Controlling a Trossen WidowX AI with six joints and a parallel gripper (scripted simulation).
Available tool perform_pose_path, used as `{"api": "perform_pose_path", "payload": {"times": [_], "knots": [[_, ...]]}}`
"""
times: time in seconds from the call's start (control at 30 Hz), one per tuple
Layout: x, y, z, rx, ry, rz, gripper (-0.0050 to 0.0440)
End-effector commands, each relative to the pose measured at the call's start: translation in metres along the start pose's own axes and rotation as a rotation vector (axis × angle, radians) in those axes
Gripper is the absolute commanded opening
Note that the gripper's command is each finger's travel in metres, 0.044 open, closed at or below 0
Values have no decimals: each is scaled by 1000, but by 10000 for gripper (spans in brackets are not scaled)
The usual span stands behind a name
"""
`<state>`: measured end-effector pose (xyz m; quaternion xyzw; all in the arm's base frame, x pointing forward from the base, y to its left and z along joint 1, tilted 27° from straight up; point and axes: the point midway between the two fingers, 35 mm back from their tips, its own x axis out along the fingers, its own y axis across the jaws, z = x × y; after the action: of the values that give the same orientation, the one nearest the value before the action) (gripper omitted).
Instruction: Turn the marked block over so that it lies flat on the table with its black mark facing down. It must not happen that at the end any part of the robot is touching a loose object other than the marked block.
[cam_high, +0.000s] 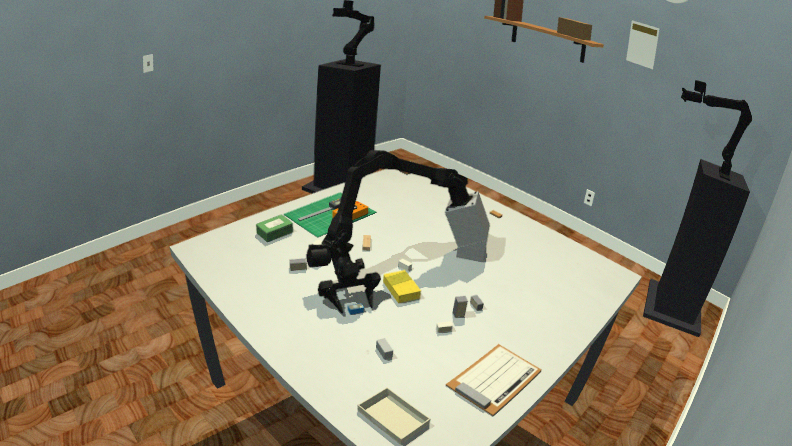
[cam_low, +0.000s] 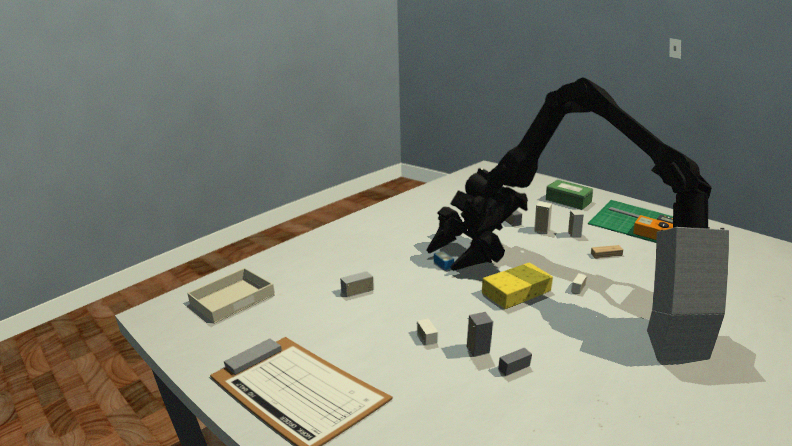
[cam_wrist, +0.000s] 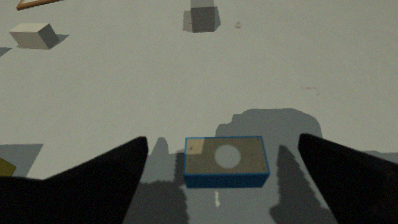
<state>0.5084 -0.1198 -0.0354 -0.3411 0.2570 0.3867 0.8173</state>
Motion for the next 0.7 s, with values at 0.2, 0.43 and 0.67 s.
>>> {"api": "perform_pose_path", "payload": {"times": [0.2,0.43,0.67], "knots": [[-8,-11,60,-31,-8,-32,440],[-6,-11,83,-30,-10,-33,440],[-5,-11,98,-30,-12,-34,440]]}}
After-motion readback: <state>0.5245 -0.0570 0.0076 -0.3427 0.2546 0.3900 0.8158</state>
